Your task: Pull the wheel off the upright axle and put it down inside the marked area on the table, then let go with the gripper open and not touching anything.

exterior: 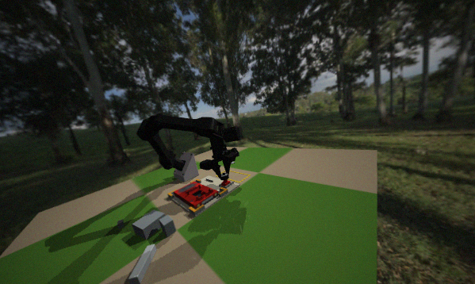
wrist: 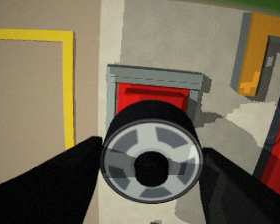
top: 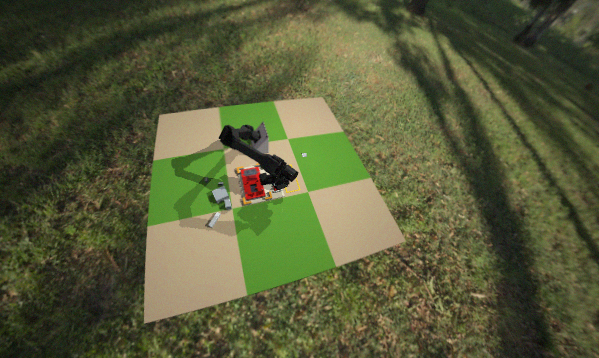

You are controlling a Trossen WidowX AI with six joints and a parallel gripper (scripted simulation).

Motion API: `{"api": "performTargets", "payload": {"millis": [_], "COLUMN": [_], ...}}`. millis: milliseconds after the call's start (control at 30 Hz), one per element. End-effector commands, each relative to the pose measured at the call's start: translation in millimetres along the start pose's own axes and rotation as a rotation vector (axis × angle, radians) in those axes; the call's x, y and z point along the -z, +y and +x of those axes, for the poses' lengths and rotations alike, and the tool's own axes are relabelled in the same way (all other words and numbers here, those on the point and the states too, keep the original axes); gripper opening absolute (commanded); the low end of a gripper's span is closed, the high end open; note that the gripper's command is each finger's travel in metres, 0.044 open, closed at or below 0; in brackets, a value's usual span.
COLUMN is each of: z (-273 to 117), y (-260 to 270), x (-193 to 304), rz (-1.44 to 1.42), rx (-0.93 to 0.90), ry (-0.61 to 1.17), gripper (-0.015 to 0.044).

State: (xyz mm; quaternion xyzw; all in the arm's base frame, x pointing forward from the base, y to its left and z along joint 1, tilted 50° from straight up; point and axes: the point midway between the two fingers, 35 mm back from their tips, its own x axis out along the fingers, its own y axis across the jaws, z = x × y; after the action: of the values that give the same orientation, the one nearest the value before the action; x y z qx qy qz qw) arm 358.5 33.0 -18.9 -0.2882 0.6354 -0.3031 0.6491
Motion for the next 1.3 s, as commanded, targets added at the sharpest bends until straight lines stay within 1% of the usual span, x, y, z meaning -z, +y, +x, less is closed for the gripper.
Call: {"api": "performTargets", "payload": {"millis": [0, 1267], "z": [-4.3, -16.9], "y": [1.0, 1.1], "x": [-1.1, -1.0], "rz": [0.006, 0.003], "rx": [-0.006, -0.005], "ry": [-0.004, -0.007], "gripper": [0.0, 0.0]}}
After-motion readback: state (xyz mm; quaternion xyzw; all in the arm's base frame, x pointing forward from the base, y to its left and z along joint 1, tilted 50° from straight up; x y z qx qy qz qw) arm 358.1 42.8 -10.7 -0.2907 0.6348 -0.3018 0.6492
